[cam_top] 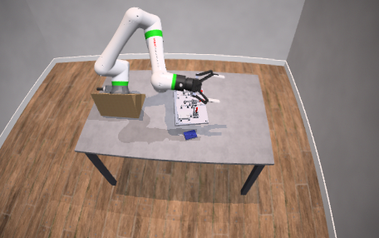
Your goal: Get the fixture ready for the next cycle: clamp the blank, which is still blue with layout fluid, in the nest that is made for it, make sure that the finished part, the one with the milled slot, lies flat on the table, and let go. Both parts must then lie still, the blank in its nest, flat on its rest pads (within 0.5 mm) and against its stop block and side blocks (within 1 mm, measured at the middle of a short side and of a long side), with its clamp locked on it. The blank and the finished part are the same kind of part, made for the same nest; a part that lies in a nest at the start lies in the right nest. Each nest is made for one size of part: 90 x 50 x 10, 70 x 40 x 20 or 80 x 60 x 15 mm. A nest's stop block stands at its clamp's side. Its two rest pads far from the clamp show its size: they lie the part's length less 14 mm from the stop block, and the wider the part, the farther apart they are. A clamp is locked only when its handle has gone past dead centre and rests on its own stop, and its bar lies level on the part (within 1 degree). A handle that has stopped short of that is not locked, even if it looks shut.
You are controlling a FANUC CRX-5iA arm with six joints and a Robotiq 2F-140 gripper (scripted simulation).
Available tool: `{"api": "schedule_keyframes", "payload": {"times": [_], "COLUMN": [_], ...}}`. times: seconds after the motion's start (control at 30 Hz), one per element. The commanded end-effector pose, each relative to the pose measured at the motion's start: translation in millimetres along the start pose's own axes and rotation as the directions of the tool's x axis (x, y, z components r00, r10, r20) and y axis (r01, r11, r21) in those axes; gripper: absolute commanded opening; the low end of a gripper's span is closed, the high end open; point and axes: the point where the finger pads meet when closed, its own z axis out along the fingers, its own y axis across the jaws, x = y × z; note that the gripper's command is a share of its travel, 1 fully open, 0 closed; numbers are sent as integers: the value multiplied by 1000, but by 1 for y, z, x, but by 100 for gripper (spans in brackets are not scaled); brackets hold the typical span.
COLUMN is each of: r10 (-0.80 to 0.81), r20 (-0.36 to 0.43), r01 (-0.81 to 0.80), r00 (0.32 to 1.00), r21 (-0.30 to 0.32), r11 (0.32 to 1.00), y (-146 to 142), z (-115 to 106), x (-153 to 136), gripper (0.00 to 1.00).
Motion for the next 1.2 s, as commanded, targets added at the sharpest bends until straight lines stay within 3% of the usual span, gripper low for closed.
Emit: {"api": "schedule_keyframes", "payload": {"times": [0.0,0.7,0.97,1.17], "r10": [0,15,204,290], "r20": [0,-10,-132,-178], "r01": [0,-15,-198,-276], "r00": [1000,1000,970,940], "r21": [0,1,55,100], "r11": [1000,1000,979,956], "y": [0,1,14,17], "z": [0,2,19,24], "x": [0,3,38,55], "gripper": [100,100,100,100]}}
